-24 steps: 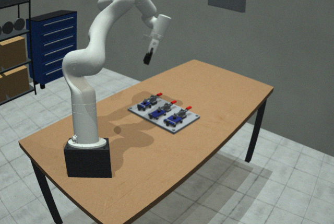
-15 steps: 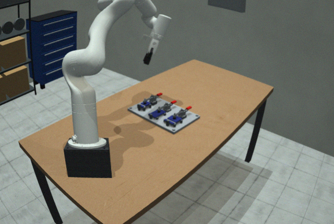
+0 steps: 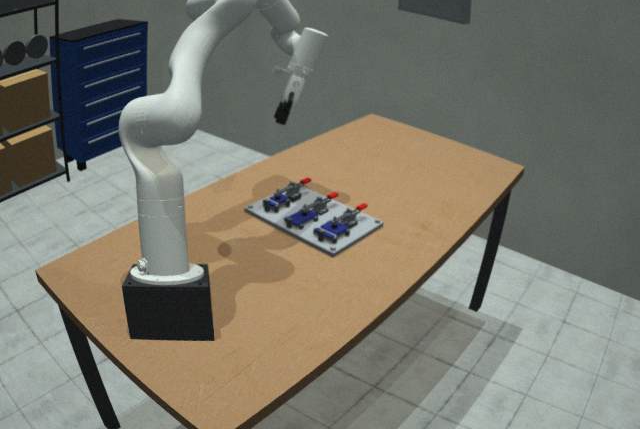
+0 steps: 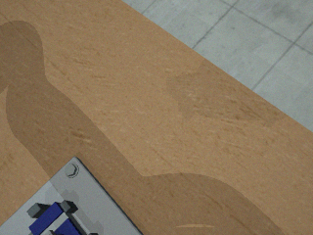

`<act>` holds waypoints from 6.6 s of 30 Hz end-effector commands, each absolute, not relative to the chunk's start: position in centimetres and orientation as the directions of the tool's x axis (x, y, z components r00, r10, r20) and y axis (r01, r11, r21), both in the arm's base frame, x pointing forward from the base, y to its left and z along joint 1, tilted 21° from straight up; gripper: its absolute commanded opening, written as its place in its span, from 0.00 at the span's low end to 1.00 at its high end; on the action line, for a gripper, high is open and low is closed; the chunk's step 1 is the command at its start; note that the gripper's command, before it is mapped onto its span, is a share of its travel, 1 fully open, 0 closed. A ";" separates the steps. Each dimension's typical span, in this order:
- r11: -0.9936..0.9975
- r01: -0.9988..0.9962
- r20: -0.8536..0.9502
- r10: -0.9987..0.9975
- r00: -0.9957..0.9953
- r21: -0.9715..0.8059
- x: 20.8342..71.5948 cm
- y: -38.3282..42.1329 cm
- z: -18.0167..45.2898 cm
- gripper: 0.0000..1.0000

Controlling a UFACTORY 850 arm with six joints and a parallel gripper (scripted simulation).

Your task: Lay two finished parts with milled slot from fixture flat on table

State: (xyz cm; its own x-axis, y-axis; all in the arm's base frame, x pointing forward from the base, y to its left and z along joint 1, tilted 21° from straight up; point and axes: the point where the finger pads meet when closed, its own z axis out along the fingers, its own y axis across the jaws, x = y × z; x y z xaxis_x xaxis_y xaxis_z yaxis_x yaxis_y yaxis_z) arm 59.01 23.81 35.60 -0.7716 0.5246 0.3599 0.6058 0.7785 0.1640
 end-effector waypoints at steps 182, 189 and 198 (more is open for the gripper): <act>0.956 -0.103 -0.222 -0.040 -0.974 0.276 47.9 12.4 27.8 0.48; 0.956 -0.103 -0.222 -0.040 -0.974 0.276 47.9 12.4 27.8 0.48; 0.956 -0.103 -0.222 -0.040 -0.974 0.276 47.9 12.4 27.7 0.48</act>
State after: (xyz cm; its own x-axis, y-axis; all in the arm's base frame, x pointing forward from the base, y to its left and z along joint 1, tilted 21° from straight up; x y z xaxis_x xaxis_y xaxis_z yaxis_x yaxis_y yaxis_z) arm 47.88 12.44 27.67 -0.9745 -0.0406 -0.2207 -0.1023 0.9558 0.2757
